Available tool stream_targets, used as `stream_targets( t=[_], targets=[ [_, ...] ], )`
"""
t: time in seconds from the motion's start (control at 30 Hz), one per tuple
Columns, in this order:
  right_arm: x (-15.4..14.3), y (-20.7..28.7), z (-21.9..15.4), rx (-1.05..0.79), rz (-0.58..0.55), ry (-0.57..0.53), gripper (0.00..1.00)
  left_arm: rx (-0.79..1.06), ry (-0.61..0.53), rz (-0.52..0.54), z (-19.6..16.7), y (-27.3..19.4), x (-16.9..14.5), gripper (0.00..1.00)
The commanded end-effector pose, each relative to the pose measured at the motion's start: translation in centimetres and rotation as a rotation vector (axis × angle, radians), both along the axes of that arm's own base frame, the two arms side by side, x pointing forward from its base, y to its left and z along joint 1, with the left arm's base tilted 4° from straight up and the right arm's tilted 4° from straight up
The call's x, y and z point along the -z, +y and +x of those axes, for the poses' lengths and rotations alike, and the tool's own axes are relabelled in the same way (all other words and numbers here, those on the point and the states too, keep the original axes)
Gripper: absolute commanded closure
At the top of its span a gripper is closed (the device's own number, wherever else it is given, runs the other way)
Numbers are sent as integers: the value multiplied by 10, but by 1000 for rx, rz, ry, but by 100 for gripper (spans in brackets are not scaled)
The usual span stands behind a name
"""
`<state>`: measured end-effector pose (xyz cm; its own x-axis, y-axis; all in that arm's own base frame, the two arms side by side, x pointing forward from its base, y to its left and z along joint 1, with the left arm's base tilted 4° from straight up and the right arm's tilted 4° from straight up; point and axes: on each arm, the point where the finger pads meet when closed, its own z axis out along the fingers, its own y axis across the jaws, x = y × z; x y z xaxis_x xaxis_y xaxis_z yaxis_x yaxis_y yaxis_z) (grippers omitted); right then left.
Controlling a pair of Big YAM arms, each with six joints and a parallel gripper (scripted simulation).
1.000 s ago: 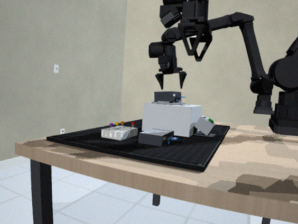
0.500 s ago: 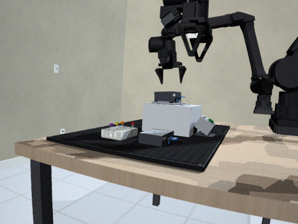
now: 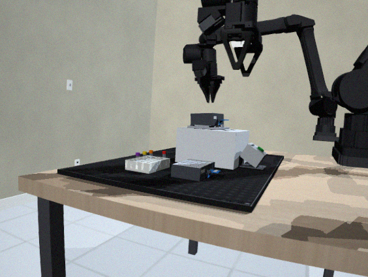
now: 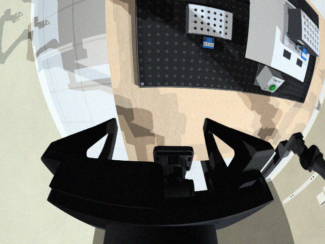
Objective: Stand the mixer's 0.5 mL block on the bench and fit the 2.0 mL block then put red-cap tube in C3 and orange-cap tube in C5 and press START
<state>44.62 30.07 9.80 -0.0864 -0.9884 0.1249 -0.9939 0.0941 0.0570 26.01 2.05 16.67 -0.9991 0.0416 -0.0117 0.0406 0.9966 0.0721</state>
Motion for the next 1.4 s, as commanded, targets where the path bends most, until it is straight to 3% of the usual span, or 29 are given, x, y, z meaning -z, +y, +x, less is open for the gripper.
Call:
stream_targets(
  t=[0.0, 0.63, 1.07, 1.37],
  targets=[
    [-15, 20, -7, 93, 28, -53, 100, 15, -39, -4, 17, -3, -15, 0],
    [-1, 22, -15, 458, 2, -61, 100, 16, -31, -4, 15, -3, -12, 0],
    [-9, 38, -28, 688, 9, -95, 100, 16, 10, -5, 1, -3, 3, 0],
    [-20, 37, -19, 857, 21, -115, 100, 16, -17, -4, 10, -3, -7, 0]
  ],
)
